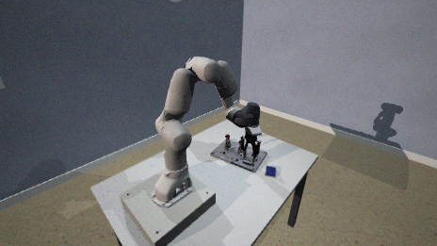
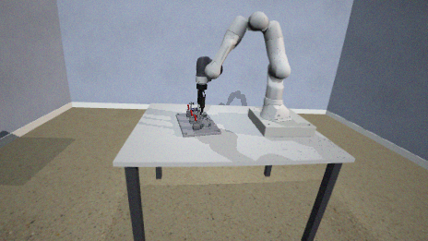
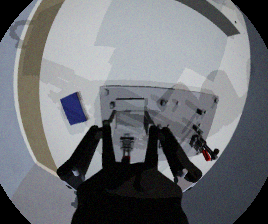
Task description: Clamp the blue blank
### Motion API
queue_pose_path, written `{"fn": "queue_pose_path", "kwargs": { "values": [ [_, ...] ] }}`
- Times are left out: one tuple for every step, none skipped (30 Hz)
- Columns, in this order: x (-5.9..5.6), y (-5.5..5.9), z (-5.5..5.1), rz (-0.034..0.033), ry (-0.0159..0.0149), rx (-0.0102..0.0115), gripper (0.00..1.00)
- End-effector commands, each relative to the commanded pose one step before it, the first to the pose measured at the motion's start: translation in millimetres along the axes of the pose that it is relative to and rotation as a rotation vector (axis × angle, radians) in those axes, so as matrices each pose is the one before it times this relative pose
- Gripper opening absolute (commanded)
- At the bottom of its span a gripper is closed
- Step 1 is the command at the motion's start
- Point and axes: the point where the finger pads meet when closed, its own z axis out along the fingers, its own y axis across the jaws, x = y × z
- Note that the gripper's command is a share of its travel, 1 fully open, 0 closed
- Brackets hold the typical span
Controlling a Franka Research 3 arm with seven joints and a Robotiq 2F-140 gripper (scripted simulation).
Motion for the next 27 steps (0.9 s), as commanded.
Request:
{"fn": "queue_pose_path", "kwargs": {
  "values": [
    [-0.45, -0.42, 0.37, -0.00475, -0.00167, 0.00007, 0.0],
    [0.0, 0.0, 0.0, 0.0, 0.0, 0.0, 0.0],
    [0.0, 0.0, 0.0, 0.0, 0.0, 0.0, 0.0],
    [0.0, 0.0, -0.01, 0.0, 0.0, 0.0, 0.0],
    [0.0, 0.0, -0.05, 0.0, 0.0, 0.0, 0.0],
    [0.0, 0.0, -0.12, 0.0, 0.0, 0.0, 0.0],
    [0.0, 0.0, -0.23, 0.0, 0.0, 0.0, 0.0],
    [0.0, 0.0, -0.35, 0.0, 0.0, 0.0, 0.0],
    [0.0, 0.0, -0.49, 0.0, 0.0, 0.0, 0.0],
    [0.0, 0.0, -0.64, 0.0, 0.0, 0.0, 0.0],
    [0.0, 0.0, -0.79, 0.0, 0.0, 0.0, 0.0],
    [0.0, 0.0, 0.0, 0.0, 0.0, 0.0, 0.0],
    [0.0, 0.0, 0.0, 0.0, 0.0, 0.0, 0.0],
    [0.0, 0.0, -0.95, 0.0, 0.0, 0.0, 0.0],
    [0.0, 0.0, -1.1, 0.0, 0.0, 0.0, 0.0],
    [0.0, 0.0, -1.25, 0.0, 0.0, 0.0, 0.0],
    [0.0, 0.0, -1.39, 0.0, 0.0, 0.0, 0.0],
    [0.0, 0.0, -1.51, 0.0, 0.0, 0.0, 0.0],
    [0.0, 0.0, -1.63, 0.0, 0.0, 0.0, 0.0],
    [0.0, 0.0, -1.71, 0.0, 0.0, 0.0, 0.0],
    [0.0, 0.0, -1.78, 0.0, 0.0, 0.0, 0.0],
    [0.0, 0.0, -1.84, 0.0, 0.0, 0.0, 0.0],
    [0.0, 0.0, -1.86, 0.0, 0.0, 0.0, 0.0],
    [0.0, 0.0, -1.88, 0.0, 0.0, 0.0, 0.0],
    [0.0, 0.0, -1.85, 0.0, 0.0, 0.0, 0.0],
    [0.0, 0.0, -1.82, 0.0, 0.0, 0.0, 0.0],
    [0.0, 0.0, -1.76, 0.0, 0.0, 0.0, 0.0]
  ]
}}
